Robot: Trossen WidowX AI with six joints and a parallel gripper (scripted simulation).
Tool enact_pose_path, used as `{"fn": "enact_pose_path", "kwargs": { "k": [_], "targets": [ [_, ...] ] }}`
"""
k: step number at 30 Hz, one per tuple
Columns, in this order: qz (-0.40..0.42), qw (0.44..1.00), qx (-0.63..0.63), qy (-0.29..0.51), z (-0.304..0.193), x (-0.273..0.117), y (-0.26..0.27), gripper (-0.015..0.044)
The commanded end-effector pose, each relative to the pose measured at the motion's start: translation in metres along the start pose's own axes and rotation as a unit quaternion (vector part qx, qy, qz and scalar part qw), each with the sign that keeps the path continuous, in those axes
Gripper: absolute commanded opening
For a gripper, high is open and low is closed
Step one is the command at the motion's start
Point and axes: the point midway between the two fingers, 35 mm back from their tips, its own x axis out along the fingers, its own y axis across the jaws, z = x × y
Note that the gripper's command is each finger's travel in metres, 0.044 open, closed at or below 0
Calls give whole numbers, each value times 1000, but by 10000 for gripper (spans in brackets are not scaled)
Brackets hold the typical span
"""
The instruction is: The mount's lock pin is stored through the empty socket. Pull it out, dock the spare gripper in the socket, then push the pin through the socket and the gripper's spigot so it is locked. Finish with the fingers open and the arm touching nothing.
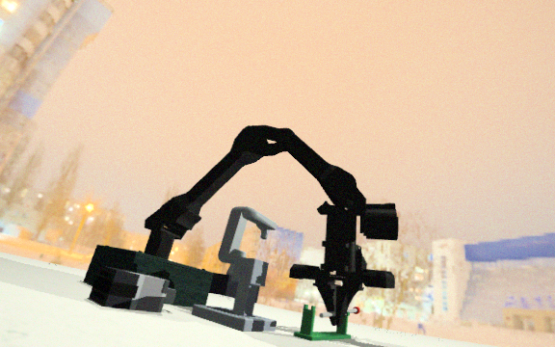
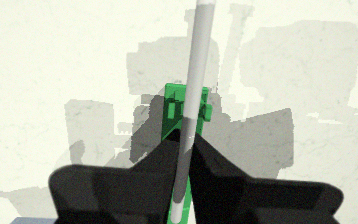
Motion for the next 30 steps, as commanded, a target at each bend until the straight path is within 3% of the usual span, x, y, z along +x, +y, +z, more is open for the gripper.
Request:
{"fn": "enact_pose_path", "kwargs": {
  "k": [1, 30],
  "targets": [
    [-1, 1000, 1, 2, -1, 1, 0, 0],
    [16, 1000, 3, 6, 0, -25, 6, 0]
  ]
}}
